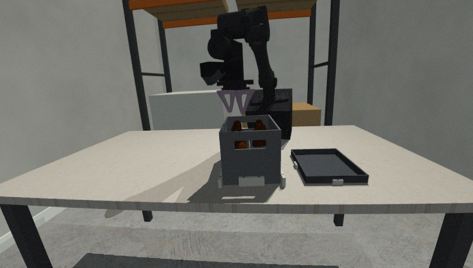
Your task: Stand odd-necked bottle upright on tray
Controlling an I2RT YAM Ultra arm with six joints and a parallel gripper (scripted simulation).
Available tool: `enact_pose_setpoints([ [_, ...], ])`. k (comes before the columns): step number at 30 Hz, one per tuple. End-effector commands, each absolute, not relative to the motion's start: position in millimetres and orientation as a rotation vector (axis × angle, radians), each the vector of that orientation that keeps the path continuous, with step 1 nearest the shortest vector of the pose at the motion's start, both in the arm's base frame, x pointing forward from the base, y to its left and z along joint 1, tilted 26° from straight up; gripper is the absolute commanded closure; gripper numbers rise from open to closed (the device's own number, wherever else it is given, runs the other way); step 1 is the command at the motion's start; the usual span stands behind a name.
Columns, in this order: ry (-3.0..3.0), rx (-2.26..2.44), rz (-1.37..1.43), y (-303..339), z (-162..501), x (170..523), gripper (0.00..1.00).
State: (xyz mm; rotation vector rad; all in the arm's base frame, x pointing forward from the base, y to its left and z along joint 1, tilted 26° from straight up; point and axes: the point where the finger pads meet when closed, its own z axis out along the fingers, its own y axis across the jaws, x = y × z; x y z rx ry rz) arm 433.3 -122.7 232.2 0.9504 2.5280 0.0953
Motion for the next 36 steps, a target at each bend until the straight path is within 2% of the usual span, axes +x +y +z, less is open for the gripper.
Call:
enact_pose_setpoints([
  [1,2.491,0.933,0.085,-125.5,248.6,433.7,0.39],
  [29,2.525,0.943,0.084,-125.1,217.4,441.6,0.39],
  [31,2.525,0.943,0.084,-125.1,217.4,441.6,0.39],
  [32,2.465,0.919,0.089,-126.0,240.8,445.7,0.39],
  [36,2.530,0.944,0.085,-124.9,209.3,445.3,0.39],
])
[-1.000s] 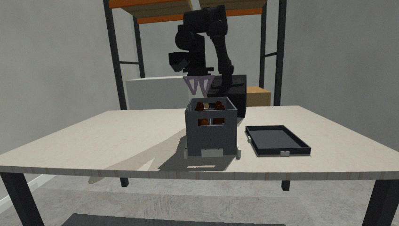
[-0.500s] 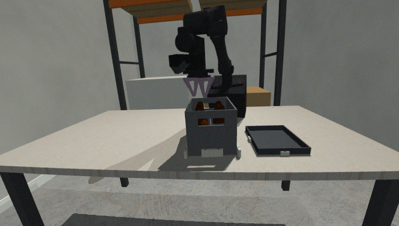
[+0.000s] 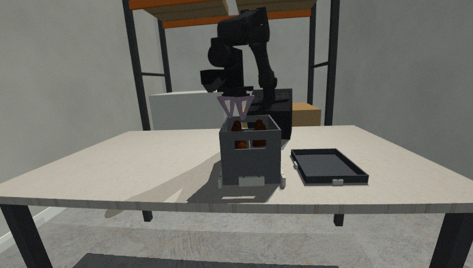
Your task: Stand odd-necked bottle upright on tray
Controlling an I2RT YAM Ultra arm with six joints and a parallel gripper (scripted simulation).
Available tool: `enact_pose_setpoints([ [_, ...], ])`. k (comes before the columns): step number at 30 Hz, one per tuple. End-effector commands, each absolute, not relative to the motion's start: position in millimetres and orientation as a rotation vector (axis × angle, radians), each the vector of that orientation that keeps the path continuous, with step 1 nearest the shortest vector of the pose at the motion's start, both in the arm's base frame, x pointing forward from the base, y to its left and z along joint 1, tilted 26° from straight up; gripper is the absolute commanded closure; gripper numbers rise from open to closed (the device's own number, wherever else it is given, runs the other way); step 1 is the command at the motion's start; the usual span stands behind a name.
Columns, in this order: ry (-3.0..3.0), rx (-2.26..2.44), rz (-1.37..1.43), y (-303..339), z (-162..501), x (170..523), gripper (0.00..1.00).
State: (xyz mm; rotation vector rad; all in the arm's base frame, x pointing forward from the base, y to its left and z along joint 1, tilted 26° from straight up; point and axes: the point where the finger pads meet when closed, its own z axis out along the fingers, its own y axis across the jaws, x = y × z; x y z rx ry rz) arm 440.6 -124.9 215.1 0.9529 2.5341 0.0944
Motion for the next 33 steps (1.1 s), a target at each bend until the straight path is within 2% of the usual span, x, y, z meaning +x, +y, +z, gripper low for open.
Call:
enact_pose_setpoints([
  [1,2.535,0.946,0.084,-125.0,205.7,446.4,0.39],
  [33,2.477,0.928,0.090,-128.6,212.2,460.3,0.39],
])
